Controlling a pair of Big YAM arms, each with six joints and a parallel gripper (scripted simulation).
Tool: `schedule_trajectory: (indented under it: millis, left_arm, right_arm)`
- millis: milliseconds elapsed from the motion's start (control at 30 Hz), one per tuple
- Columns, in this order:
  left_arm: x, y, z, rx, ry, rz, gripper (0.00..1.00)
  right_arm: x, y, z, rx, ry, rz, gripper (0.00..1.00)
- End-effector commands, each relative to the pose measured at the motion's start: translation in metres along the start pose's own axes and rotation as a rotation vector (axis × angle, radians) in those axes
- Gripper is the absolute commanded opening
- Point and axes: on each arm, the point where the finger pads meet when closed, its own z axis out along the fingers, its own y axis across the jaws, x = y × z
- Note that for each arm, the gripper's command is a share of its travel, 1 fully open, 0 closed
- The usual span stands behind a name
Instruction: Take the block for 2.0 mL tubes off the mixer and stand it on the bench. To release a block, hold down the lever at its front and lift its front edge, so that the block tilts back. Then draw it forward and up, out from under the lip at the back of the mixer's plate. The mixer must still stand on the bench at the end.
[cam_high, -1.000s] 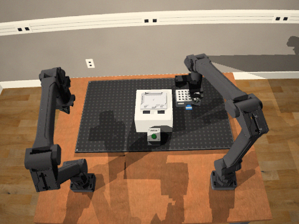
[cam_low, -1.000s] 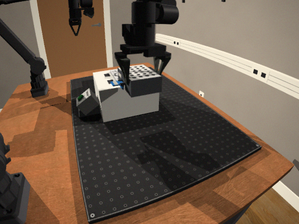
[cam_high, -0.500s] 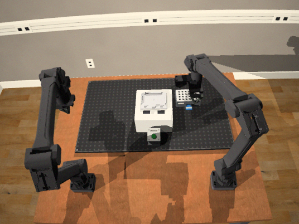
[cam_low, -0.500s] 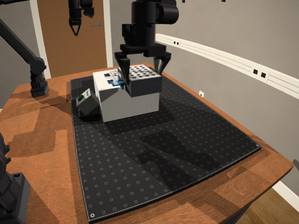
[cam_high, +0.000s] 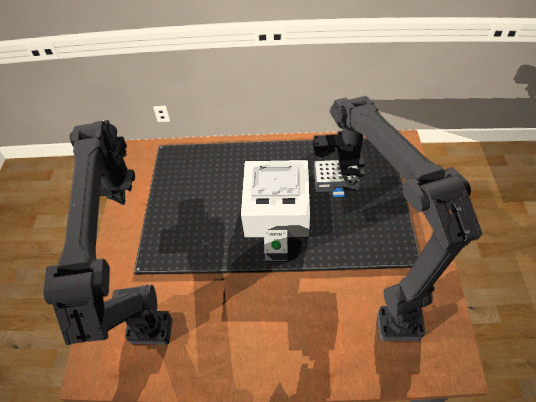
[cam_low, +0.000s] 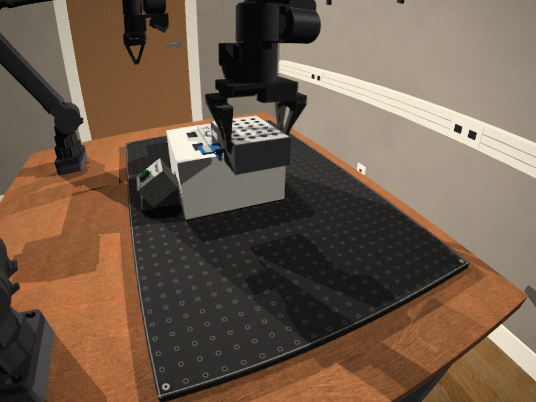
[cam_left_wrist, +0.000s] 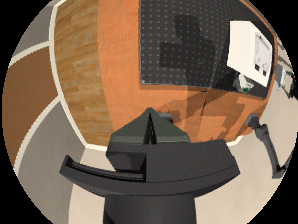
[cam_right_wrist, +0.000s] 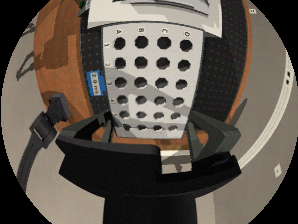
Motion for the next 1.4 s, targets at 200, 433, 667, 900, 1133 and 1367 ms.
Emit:
schedule_trajectory:
  millis: [200,433,667,900,1133,1367]
  left_arm:
    - [-0.014,-0.001,-0.020,-0.011,-0.056,0.005,0.00]
    - [-0.008,-0.001,-0.009,-0.008,-0.029,0.005,0.00]
    - [-0.004,-0.002,-0.001,-0.005,-0.009,0.005,0.00]
    - [-0.002,-0.002,0.001,-0.004,-0.004,0.005,0.00]
    - [-0.008,-0.001,-0.009,-0.007,-0.029,0.004,0.00]
    - [-0.012,-0.001,-0.017,-0.010,-0.049,0.003,0.00]
  right_arm:
    - [-0.007,-0.033,-0.058,0.128,-0.046,0.000,0.00]
    - [-0.007,-0.033,-0.058,0.128,-0.046,-0.001,0.00]
    - [-0.007,-0.033,-0.058,0.128,-0.046,-0.001,0.00]
    - [-0.007,-0.033,-0.058,0.128,-0.046,-0.002,0.00]
    - [-0.007,-0.033,-0.058,0.128,-0.046,-0.003,0.00]
    - [0.003,-0.030,-0.050,0.138,-0.047,0.000,0.00]
